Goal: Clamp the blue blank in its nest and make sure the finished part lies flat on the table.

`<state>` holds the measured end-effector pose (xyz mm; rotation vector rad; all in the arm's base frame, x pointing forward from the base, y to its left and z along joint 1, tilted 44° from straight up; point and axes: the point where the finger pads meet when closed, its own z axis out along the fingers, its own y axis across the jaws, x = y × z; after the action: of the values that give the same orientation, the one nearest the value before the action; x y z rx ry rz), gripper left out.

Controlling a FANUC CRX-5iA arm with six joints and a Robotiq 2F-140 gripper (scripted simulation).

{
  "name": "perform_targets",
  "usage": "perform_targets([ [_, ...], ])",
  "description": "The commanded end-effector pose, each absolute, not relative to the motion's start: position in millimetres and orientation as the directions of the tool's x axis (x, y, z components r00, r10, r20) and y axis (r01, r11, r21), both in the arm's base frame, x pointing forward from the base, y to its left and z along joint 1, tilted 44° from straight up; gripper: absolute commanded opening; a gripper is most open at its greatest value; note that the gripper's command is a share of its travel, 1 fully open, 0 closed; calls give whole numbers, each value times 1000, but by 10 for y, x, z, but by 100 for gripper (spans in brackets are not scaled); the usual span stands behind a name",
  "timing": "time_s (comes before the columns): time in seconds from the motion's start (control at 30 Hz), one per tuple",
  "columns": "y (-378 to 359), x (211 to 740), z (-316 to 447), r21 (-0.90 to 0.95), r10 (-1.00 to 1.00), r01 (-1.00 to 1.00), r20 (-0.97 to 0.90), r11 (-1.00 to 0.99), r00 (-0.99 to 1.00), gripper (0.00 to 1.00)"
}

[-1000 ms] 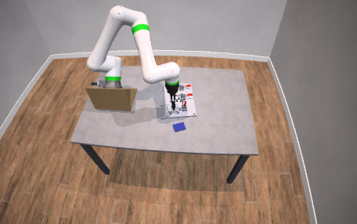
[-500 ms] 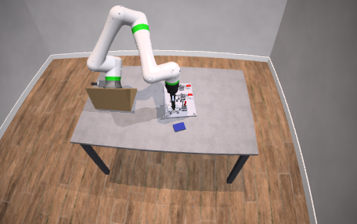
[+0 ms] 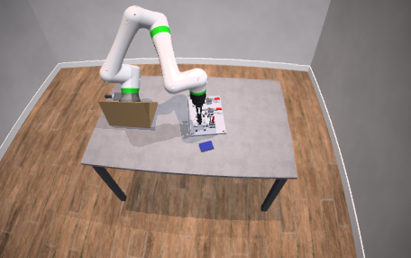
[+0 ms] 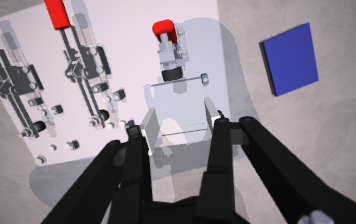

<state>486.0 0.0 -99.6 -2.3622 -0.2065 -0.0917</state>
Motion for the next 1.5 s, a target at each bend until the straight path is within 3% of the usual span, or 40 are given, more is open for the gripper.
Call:
perform_targets([
  [0.0, -27, 4860, -970, -686, 122, 176, 127, -706, 984, 0],
  [1.47, -338, 4779, -671, -686, 122, 176, 127, -706, 984, 0],
])
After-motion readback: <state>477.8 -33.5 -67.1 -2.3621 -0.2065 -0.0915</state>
